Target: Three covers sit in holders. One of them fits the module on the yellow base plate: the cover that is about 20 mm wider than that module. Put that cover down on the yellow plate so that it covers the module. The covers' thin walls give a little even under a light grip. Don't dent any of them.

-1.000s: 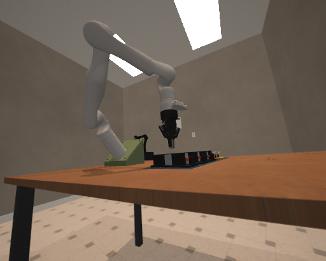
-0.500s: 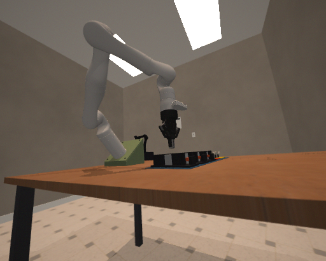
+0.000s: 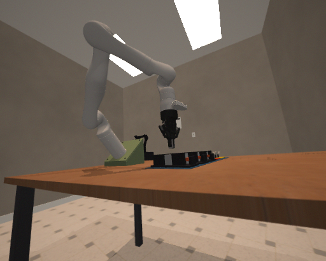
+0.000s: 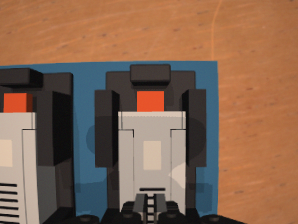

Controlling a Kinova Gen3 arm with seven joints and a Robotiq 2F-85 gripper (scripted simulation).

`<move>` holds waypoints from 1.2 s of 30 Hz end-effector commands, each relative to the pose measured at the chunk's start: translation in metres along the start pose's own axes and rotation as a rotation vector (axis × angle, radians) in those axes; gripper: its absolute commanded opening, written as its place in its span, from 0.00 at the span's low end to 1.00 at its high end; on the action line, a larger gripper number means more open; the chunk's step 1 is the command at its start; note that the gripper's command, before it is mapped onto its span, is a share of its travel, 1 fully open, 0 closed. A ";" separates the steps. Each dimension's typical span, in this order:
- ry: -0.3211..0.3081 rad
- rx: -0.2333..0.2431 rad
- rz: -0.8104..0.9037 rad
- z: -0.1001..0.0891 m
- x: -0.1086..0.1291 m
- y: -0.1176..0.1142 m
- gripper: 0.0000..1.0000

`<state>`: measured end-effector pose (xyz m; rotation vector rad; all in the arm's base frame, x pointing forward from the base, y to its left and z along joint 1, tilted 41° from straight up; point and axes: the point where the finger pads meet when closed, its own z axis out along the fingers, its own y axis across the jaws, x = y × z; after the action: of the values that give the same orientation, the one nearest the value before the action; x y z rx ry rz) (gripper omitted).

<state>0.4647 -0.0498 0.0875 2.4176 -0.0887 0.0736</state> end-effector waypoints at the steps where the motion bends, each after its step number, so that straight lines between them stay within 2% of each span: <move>1: 0.002 0.001 0.000 -0.001 0.000 0.000 1.00; 36: 0.002 0.001 0.000 0.003 0.000 0.000 1.00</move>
<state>0.4647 -0.0509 0.0863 2.4176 -0.0887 0.0736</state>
